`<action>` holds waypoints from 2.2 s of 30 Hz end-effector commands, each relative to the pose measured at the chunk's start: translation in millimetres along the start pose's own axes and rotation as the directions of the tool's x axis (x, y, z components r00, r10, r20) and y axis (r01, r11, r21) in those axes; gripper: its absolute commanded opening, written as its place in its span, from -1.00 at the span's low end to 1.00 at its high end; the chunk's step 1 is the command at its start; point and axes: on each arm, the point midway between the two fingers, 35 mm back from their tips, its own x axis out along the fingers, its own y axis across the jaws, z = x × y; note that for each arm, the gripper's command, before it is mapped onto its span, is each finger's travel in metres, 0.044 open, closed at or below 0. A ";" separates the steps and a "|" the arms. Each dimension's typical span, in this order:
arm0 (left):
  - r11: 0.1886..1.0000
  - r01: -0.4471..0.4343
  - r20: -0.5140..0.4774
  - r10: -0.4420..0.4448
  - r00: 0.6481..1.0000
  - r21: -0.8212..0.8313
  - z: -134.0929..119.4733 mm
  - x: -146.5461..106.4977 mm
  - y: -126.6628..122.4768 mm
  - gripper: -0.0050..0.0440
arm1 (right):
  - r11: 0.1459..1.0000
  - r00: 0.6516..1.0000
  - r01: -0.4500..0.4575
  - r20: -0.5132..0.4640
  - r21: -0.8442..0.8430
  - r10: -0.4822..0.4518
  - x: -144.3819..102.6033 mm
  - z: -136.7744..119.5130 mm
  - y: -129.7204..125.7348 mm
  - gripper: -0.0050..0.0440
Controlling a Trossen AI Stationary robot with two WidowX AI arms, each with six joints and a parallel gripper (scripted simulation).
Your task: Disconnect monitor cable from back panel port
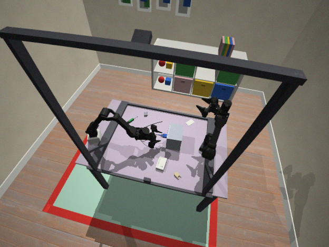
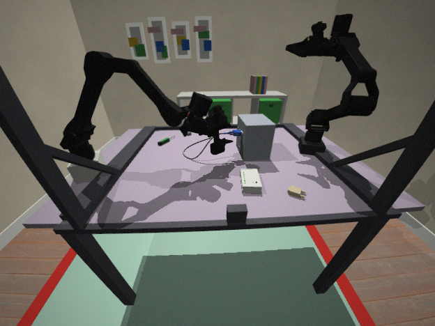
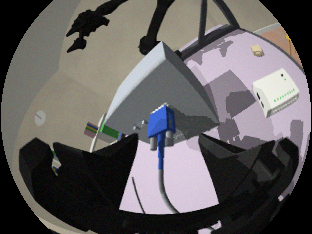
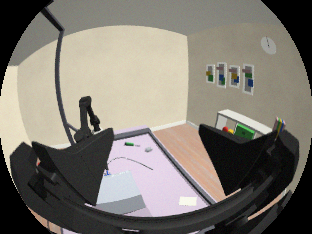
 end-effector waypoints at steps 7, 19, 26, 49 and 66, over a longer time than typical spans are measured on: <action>1.000 -0.018 0.017 0.018 1.000 -0.015 9.1 -2.9 9.8 1.00 | 1.000 1.000 -0.001 0.001 -0.006 0.001 -0.3 2.9 1.1 1.00; 0.978 -0.137 0.052 0.131 0.990 0.155 11.1 2.0 6.1 1.00 | 1.000 1.000 -0.001 0.001 -0.006 0.001 -0.3 2.9 1.1 1.00; 0.865 -0.311 0.087 0.302 0.949 0.394 7.4 0.7 -1.0 1.00 | 1.000 1.000 -0.001 0.001 -0.006 0.001 -0.3 2.9 1.1 1.00; 0.830 -0.342 0.091 0.338 0.937 0.439 5.6 -1.1 -2.5 0.22 | 1.000 1.000 -0.001 0.001 -0.006 0.001 -0.3 2.9 1.1 1.00; 0.830 -0.342 0.091 0.338 0.937 0.439 5.6 -1.1 -2.5 -0.80 | 1.000 1.000 -0.001 0.001 -0.006 0.001 -0.3 2.9 1.1 1.00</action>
